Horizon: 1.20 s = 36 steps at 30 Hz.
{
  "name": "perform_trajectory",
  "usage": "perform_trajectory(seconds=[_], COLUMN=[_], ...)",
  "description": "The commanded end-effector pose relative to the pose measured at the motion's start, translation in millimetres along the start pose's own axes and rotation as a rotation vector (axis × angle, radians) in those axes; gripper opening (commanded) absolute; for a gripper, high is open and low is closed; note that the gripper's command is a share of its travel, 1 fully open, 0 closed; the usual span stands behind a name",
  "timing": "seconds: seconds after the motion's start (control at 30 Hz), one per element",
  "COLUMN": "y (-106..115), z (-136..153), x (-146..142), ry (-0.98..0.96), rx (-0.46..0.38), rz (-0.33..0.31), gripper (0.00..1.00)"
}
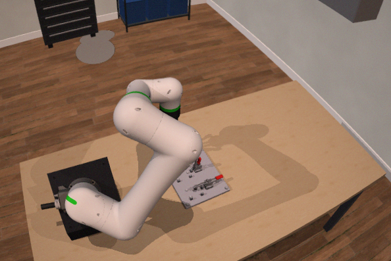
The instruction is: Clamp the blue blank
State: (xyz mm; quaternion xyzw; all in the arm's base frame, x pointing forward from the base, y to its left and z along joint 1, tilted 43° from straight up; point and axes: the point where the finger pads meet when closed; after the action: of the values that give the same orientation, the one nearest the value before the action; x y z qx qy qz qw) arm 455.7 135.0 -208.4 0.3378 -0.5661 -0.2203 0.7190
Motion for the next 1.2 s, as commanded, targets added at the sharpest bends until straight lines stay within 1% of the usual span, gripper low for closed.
perform_trajectory(seconds=[0.0, 0.13, 0.53, 0.57, 0.63, 0.73, 0.9, 0.97, 1.03, 1.17], y=[9.3, 17.4, 17.5, 17.7, 21.9, 43.3, 101.9, 121.0, 132.5, 136.4], z=[-0.1, -0.1, -0.1, -0.1, -0.1, -0.1, -0.1, -0.1, -0.1, -0.1], x=[0.0, 0.0, 0.0, 0.0, 0.0, 0.0, 0.0, 0.0, 0.0, 0.0], ry=[0.000, 0.000, 0.000, 0.000, 0.000, 0.000, 0.000, 0.000, 0.000, 0.000], rx=[0.000, 0.000, 0.000, 0.000, 0.000, 0.000, 0.000, 0.000, 0.000, 0.000], rz=[0.000, 0.000, 0.000, 0.000, 0.000, 0.000, 0.000, 0.000, 0.000, 0.000], gripper=[0.00, 0.00, 0.00, 0.28, 0.28, 0.28, 0.28, 0.28, 0.28, 0.28])
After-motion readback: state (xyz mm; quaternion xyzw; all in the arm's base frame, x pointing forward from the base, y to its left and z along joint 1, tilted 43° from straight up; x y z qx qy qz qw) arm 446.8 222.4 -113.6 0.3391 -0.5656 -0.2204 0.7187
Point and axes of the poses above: the point where the finger pads meet when closed, its own y axis back along the fingers, its own x axis across the jaws, z = x × y, and after that the axes turned 8 degrees about y, right-handed
